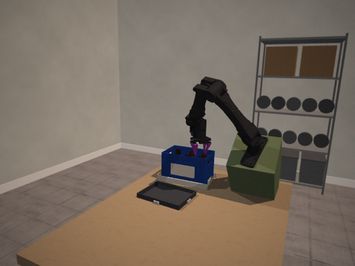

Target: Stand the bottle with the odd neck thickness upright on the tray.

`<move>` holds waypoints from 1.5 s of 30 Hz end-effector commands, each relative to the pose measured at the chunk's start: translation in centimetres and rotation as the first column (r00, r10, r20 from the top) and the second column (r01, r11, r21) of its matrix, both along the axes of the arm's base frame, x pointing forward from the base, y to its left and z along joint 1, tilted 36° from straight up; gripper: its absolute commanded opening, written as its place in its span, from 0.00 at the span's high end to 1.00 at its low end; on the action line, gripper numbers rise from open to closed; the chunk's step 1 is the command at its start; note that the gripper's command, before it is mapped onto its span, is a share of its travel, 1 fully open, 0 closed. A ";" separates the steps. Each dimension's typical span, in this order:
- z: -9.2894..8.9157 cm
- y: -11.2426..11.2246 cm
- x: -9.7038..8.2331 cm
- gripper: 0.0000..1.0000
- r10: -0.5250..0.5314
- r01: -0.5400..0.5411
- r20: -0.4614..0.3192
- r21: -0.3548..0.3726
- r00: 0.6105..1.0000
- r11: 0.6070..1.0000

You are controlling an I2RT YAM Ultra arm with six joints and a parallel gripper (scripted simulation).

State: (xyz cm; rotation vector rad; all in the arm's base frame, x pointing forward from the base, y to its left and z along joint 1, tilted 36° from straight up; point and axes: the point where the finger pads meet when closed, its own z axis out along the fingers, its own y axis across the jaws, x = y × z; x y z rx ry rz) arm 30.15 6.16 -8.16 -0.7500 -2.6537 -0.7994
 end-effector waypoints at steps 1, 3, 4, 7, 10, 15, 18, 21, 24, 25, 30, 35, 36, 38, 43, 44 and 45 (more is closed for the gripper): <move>0.5 -0.6 1.5 0.39 -0.018 0.018 0.037 -0.006 0.999 1.000; 0.5 -0.6 1.5 0.39 -0.018 0.018 0.037 -0.006 0.999 1.000; 0.5 -0.6 1.5 0.39 -0.018 0.018 0.037 -0.006 0.999 1.000; 0.5 -0.6 1.5 0.39 -0.018 0.018 0.037 -0.006 0.999 1.000; 0.5 -0.6 1.5 0.39 -0.018 0.018 0.037 -0.006 0.999 1.000; 0.4 -0.6 1.4 0.39 -0.017 0.017 0.030 -0.005 0.999 1.000; 0.2 -0.5 1.2 0.39 -0.017 0.017 0.022 -0.004 1.000 1.000; 0.2 -0.5 1.2 0.39 -0.017 0.017 0.020 -0.004 1.000 1.000; 0.5 -0.5 1.4 0.39 -0.017 0.017 0.029 -0.005 0.999 1.000; 0.5 -0.5 1.4 0.39 -0.017 0.017 0.030 -0.005 0.999 1.000; 0.5 -0.5 1.4 0.39 -0.017 0.017 0.030 -0.005 0.999 1.000; 0.5 -0.5 1.4 0.39 -0.017 0.017 0.030 -0.005 0.999 1.000; 0.5 -0.5 1.4 0.39 -0.017 0.017 0.030 -0.005 0.999 1.000; 0.5 -0.5 1.4 0.39 -0.017 0.017 0.030 -0.005 0.999 1.000; 0.5 -0.5 1.4 0.39 -0.017 0.017 0.030 -0.005 0.999 1.000; 0.5 -0.5 1.4 0.39 -0.017 0.017 0.030 -0.005 0.999 1.000; 0.5 -0.5 1.4 0.39 -0.017 0.017 0.030 -0.005 0.999 1.000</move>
